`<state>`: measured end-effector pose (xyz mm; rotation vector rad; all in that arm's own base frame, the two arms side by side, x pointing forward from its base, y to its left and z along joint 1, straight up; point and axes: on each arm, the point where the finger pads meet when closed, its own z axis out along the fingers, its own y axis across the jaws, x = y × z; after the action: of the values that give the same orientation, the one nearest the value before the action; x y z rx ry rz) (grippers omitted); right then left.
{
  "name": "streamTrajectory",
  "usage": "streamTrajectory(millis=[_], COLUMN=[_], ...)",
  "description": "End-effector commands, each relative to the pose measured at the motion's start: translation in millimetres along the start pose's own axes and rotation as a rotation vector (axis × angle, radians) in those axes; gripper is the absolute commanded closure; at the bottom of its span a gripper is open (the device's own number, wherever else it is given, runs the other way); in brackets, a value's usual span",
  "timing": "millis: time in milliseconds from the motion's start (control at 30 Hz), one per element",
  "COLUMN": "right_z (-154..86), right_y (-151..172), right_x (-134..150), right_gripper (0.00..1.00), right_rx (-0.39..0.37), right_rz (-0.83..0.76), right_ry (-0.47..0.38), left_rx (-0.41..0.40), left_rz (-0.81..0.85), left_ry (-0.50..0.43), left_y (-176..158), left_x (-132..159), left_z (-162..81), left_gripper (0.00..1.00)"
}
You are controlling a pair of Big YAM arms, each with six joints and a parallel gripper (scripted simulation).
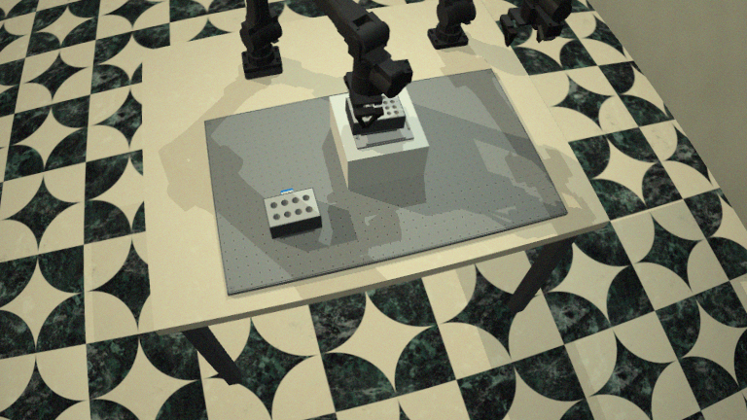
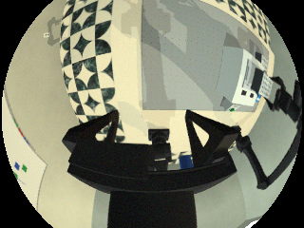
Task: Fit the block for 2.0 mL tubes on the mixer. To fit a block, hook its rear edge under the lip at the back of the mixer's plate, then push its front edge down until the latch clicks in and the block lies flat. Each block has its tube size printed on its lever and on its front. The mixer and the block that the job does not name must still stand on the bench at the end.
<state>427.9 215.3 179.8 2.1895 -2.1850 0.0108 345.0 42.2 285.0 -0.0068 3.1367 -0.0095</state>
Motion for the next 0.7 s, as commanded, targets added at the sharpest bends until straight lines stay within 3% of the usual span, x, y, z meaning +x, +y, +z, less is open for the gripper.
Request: streamTrajectory(millis=[0,167,400,667], right_z=[-56,-51,-53,-55], right_y=[-27,-22,-21,-16], right_x=[-16,-41,-21,-19], right_gripper=[1.0,1.0,1.0,1.0], right_rx=[0.108,0.099,0.105,0.114], right_rz=[0.023,0.002,0.004,-0.008], right_ry=[-0.071,-0.064,-0.062,-0.075], left_rx=[-0.003,-0.002,-0.001,-0.004], left_rz=[-0.001,-0.001,-0.001,-0.001], left_ry=[-0.033,-0.021,-0.017,-0.041], left_y=[-2,-3,-3,-2], left_x=[-3,-1,0,-6], left_z=[-6,-2,0,-10], left_gripper=[0.0,0.0,0.0,0.0])
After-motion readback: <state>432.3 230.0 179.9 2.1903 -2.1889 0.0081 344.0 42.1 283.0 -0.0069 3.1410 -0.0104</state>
